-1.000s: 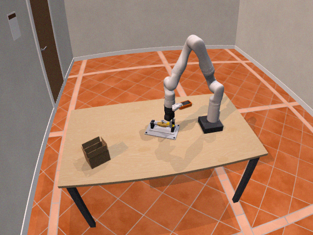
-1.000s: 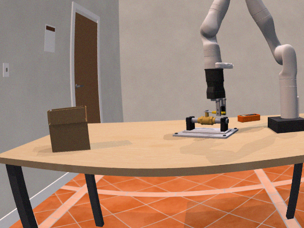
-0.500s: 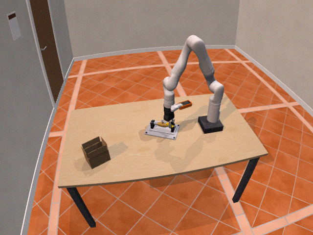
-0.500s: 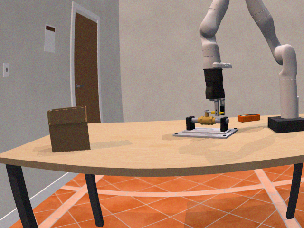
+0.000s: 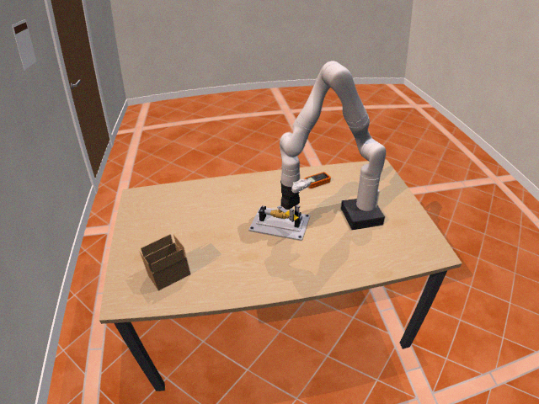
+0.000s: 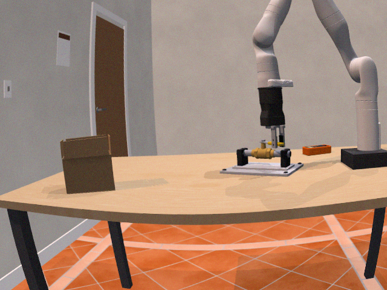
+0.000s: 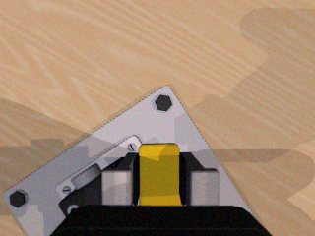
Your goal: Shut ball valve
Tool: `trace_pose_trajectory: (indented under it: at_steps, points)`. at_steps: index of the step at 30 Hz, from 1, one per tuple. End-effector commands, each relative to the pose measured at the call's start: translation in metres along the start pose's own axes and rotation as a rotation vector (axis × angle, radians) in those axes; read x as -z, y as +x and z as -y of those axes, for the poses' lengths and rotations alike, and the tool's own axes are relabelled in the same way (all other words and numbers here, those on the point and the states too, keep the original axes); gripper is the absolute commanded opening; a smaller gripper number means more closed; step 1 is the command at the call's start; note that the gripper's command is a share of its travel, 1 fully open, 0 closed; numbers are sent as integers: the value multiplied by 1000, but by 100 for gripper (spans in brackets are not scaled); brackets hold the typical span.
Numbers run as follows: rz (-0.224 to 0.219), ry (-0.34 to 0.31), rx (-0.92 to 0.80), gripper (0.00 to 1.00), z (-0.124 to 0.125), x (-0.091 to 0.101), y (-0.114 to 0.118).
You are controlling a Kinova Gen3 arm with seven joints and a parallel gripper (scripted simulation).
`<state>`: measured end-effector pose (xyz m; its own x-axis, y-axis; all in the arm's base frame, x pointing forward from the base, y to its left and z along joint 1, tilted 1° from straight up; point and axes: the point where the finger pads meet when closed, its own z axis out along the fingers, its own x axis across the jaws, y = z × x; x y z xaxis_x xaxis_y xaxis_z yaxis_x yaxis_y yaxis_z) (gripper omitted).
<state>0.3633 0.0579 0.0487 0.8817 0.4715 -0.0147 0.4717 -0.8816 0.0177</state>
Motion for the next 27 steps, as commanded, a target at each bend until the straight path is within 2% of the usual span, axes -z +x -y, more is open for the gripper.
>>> trace_pose_trajectory:
  at_steps: [1, 27]
  points:
    - [-8, 4, -45, 0, 2, 0, 8]
    - [-8, 5, -191, 0, 0, 0, 21]
